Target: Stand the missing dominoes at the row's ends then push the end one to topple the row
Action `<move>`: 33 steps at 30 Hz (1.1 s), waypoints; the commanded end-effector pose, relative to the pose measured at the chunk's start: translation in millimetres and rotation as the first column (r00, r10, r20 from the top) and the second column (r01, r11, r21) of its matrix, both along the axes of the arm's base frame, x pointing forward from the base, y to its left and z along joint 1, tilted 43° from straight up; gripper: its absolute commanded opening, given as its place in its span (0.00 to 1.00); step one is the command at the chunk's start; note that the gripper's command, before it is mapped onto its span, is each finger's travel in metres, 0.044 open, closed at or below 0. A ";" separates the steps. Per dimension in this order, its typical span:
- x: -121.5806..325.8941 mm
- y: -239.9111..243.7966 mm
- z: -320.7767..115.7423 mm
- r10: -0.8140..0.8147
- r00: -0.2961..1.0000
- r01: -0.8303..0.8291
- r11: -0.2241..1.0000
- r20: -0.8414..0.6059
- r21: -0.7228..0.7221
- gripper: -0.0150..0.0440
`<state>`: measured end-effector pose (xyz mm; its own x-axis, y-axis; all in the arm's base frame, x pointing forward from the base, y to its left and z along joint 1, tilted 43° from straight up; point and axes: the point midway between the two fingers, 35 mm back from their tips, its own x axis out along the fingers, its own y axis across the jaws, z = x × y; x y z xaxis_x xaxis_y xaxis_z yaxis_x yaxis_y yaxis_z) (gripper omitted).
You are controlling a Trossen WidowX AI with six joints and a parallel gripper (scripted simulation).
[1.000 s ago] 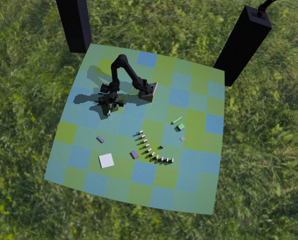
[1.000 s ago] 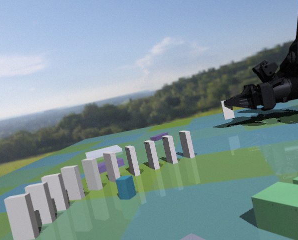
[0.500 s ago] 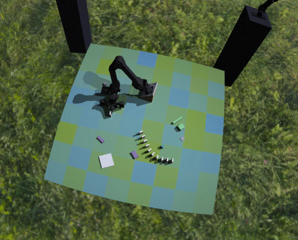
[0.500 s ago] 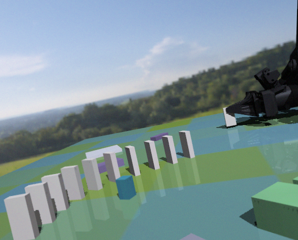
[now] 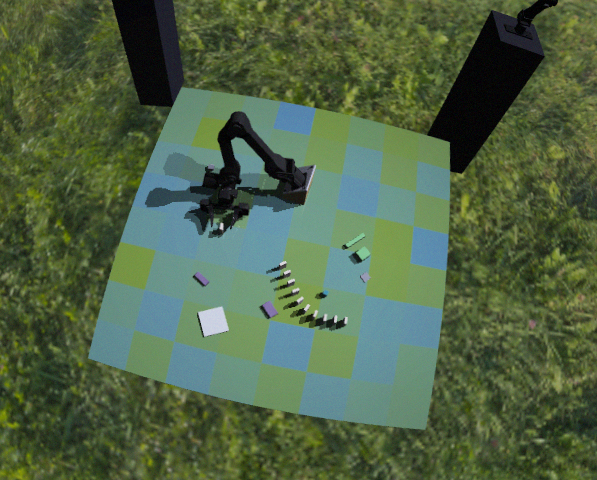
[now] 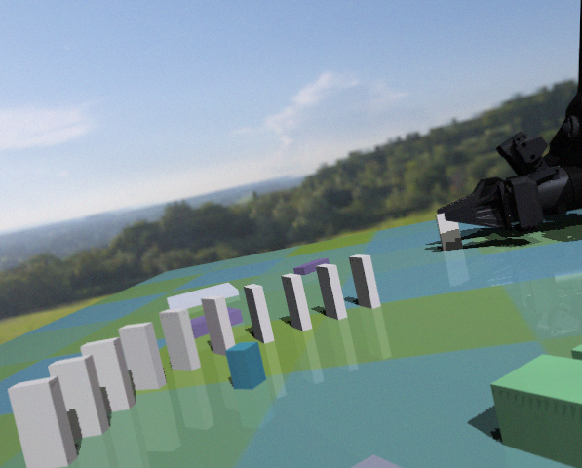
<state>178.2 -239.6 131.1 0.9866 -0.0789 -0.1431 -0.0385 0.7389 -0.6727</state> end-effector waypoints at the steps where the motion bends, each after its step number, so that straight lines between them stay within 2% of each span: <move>1: 0.2 0.7 1.4 0.002 1.000 -0.002 1.000 0.001 -0.005 1.00; 7: 7.2 29.2 33.2 0.000 1.000 0.000 1.000 0.001 0.000 1.00; 12: 8.6 33.0 36.7 -0.002 1.000 0.002 1.000 -0.001 0.006 1.00; 15: 20.2 29.8 36.1 -0.026 0.999 0.030 0.993 -0.040 0.110 1.00; 18: 43.8 27.4 34.4 -0.076 0.988 0.115 0.944 -0.136 0.310 1.00; 22: 75.5 34.0 31.8 -0.144 0.942 0.292 0.801 -0.304 0.523 1.00; 25: 94.5 46.0 31.3 -0.196 0.877 0.448 0.661 -0.438 0.602 1.00; 30: 106.5 62.4 27.9 -0.298 0.724 0.685 0.409 -0.621 0.602 1.00; 33: 96.4 62.8 20.2 -0.399 0.547 0.832 0.157 -0.736 0.532 1.00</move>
<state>276.4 -189.3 159.2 0.7432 -0.1698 -0.6471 0.2968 0.9506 0.0914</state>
